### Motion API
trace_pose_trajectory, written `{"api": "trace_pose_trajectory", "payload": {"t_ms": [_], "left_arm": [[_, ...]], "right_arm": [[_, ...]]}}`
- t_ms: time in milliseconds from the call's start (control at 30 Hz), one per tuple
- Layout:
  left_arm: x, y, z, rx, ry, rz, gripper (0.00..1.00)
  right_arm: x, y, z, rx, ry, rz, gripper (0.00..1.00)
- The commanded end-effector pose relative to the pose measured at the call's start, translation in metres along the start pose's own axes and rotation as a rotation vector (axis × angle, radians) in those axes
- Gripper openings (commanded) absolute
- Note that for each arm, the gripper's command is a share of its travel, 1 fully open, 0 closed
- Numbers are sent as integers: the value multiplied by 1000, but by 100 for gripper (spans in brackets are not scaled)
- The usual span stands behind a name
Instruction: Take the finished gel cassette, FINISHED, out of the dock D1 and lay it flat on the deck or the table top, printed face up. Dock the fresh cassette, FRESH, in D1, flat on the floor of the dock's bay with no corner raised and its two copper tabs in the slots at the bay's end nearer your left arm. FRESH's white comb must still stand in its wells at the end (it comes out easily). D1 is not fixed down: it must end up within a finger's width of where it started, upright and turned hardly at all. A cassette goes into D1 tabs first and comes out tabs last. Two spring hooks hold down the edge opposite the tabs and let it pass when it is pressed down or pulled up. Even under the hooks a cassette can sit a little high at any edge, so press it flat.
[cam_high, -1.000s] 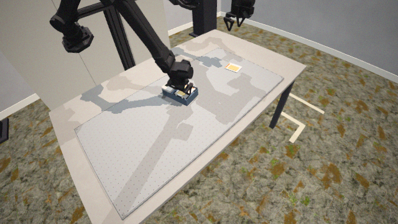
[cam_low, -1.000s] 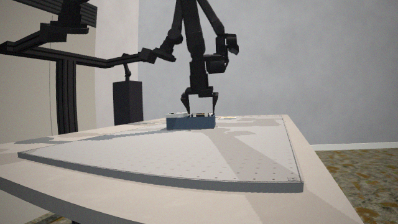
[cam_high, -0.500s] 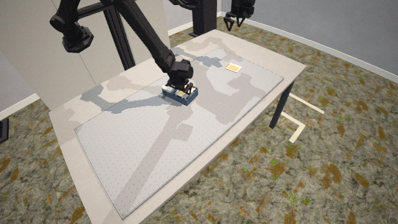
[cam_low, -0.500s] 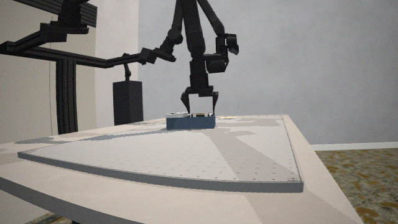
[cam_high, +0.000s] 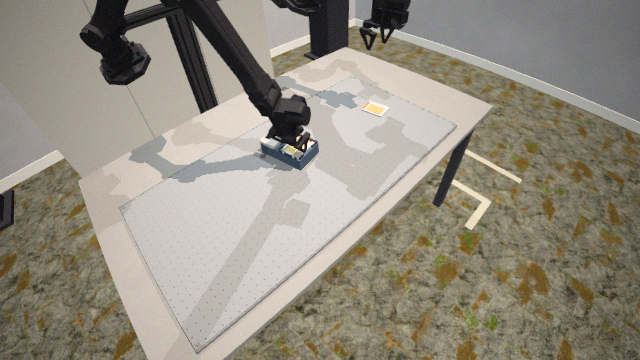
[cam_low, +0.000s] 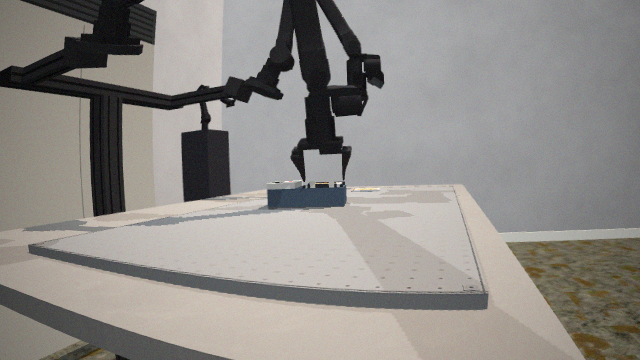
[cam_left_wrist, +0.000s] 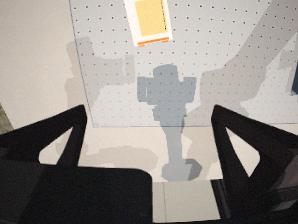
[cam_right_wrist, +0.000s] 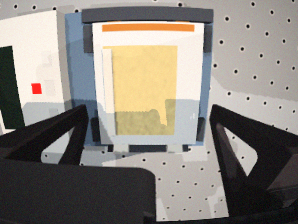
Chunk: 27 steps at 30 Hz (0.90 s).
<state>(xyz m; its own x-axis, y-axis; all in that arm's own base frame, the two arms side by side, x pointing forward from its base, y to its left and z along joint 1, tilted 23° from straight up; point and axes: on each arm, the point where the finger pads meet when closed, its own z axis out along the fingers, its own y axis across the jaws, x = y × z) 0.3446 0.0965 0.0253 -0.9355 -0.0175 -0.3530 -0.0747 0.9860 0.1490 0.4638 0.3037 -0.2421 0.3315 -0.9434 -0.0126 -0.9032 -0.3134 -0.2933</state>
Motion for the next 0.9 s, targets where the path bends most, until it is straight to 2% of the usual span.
{"api": "trace_pose_trajectory", "payload": {"t_ms": [0,600,867], "left_arm": [[-13,7,-5,-4,-18,2,100],[-13,7,-5,-4,-18,2,100],[-13,7,-5,-4,-18,2,100]], "right_arm": [[-6,-7,-14,9,-4,-2,98],[-7,-7,-16,9,-4,-2,98],[-7,-6,-31,9,-4,-2,98]]}}
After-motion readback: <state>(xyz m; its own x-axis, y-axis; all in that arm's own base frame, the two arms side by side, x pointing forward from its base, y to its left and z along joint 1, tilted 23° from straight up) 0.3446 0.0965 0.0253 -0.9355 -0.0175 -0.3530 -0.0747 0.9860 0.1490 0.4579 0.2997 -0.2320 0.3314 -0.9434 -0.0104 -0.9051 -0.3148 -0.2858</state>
